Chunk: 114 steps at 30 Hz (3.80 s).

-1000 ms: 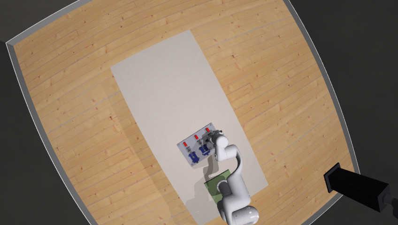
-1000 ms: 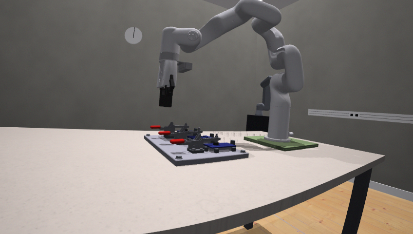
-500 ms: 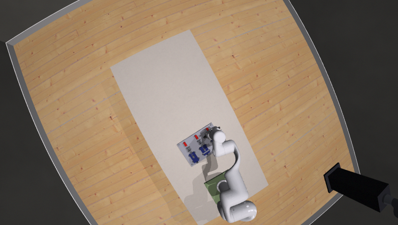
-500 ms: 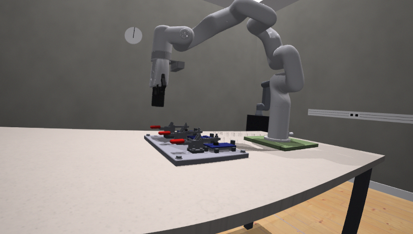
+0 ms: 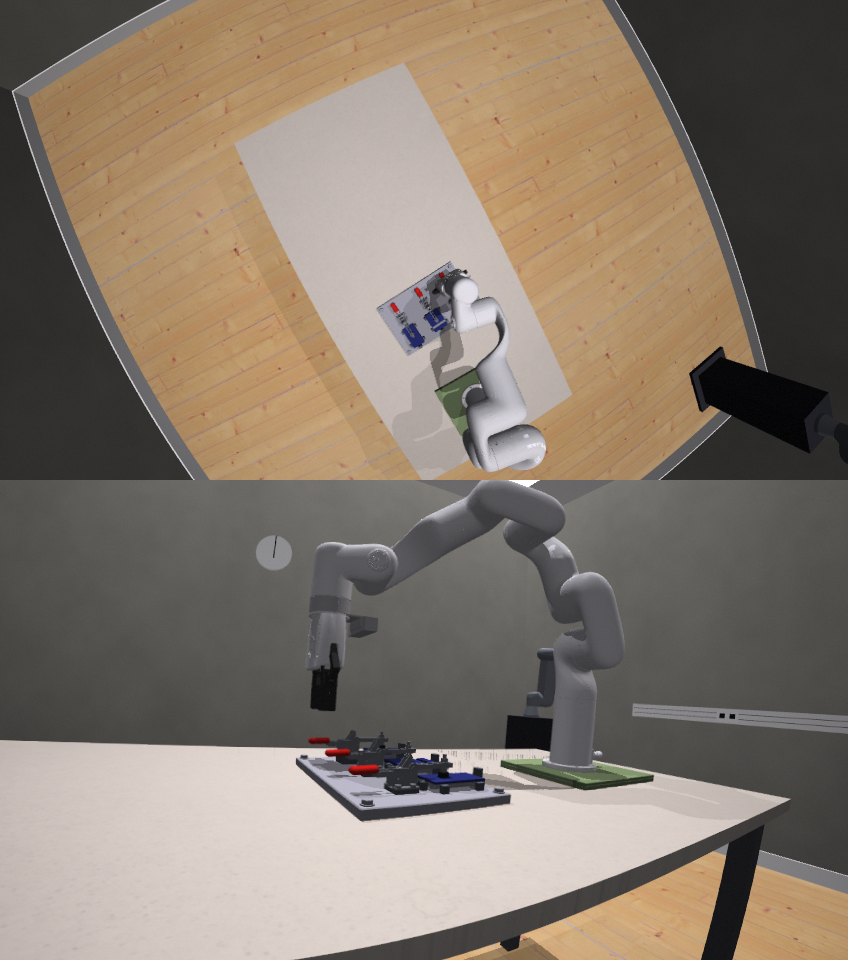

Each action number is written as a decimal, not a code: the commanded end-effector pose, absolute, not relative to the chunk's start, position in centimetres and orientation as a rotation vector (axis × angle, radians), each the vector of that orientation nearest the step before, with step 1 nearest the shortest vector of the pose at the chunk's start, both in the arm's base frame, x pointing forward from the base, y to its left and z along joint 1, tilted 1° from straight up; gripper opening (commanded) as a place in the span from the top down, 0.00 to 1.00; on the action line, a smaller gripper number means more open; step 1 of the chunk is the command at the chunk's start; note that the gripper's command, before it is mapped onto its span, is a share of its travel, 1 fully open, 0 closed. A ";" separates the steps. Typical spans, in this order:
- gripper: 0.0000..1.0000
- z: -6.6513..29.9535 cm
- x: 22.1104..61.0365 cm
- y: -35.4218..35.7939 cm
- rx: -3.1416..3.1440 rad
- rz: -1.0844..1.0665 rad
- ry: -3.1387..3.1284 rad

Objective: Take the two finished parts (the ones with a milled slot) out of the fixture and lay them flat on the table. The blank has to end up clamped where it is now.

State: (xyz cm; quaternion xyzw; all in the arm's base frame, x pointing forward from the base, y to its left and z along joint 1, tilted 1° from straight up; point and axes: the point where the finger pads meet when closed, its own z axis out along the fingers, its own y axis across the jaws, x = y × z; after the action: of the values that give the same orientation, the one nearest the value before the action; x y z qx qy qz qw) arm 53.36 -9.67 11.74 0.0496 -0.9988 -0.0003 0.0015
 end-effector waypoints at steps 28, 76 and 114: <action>0.52 7.2 53.5 -9.7 0.156 0.001 -3.139; 1.00 4.5 53.7 -9.6 0.156 0.001 -3.139; 1.00 4.6 53.7 -9.6 0.156 0.001 -3.140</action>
State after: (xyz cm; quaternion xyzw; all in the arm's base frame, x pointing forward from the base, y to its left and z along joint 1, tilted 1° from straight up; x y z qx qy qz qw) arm 53.55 -9.62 4.35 0.0496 -0.9988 -0.0003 0.0013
